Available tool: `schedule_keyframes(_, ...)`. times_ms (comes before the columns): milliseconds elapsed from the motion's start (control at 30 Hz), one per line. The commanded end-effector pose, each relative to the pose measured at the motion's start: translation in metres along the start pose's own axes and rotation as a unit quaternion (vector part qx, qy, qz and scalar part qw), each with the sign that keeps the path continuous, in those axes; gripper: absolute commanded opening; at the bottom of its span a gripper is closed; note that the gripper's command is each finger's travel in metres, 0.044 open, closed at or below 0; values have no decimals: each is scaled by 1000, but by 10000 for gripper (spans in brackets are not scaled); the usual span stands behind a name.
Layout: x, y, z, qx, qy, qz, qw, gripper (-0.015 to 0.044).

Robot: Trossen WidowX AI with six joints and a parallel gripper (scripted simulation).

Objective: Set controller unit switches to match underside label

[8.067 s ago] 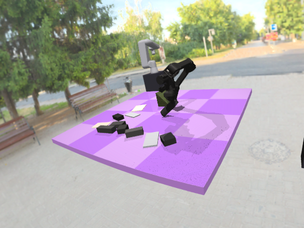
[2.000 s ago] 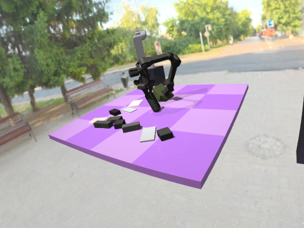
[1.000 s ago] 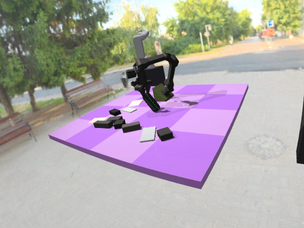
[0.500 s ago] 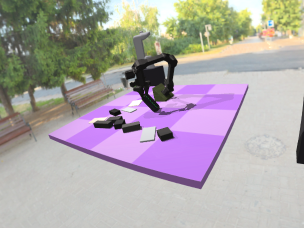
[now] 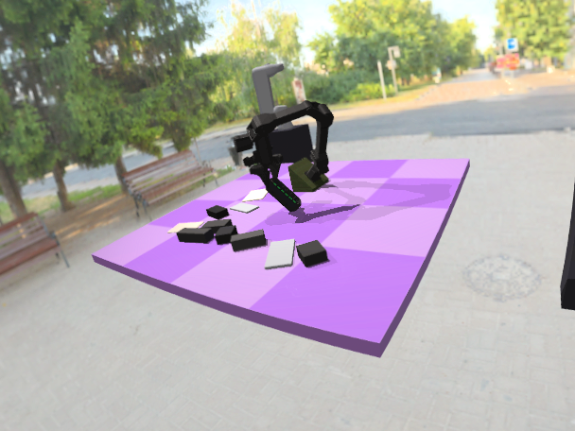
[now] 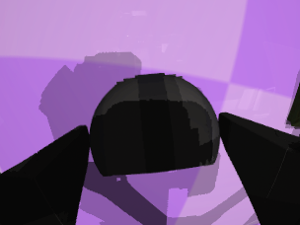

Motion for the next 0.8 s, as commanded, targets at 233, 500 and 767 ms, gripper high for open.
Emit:
schedule_keyframes(233, -8, -3, 2, 1, 2, -3, 1000, 335)
schedule_keyframes(500, -13, -6, 3, 1, 2, -3, 1000, 335)
schedule_keyframes(767, -18, -10, 4, 1, 2, -3, 1000, 335)
Point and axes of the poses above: the point midway between the two fingers, 35 mm back from their tips, its own y axis back along the fingers, its own z axis across the jaws, x = y × z, the point moved 6 cm from there along y, back along the fingers, and after that the axes turned 12 degrees about -y, right-handed, at the moved point
